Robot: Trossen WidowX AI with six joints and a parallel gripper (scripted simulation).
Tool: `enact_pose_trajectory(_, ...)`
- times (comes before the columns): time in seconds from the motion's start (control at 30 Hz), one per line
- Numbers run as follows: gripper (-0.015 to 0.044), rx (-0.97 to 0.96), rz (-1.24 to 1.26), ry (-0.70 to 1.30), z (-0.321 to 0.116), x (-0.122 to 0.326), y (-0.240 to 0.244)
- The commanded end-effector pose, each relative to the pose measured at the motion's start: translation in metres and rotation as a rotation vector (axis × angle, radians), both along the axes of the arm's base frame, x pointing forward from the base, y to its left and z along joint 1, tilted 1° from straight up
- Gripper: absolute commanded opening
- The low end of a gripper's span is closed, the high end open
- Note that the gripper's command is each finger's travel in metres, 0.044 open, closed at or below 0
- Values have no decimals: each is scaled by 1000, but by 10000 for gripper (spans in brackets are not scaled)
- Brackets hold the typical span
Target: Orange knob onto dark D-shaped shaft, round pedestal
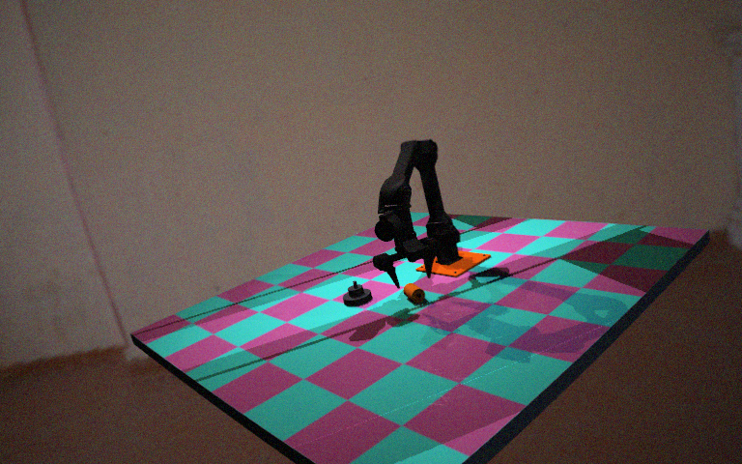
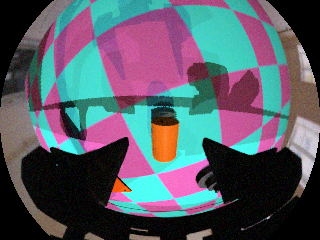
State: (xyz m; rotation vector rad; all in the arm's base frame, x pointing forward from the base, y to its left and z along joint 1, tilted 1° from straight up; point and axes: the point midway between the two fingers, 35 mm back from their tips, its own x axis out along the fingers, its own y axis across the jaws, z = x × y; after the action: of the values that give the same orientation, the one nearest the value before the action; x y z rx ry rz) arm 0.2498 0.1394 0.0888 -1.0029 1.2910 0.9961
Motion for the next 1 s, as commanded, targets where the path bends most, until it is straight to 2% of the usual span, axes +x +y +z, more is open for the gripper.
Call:
enact_pose_trajectory(0.0,440,-6,6,1,-8,0,-1)
enact_pose_trajectory(0.8,440,-6,5,1,-45,0,-1)
enact_pose_trajectory(0.97,309,-6,5,1,-45,0,-1)
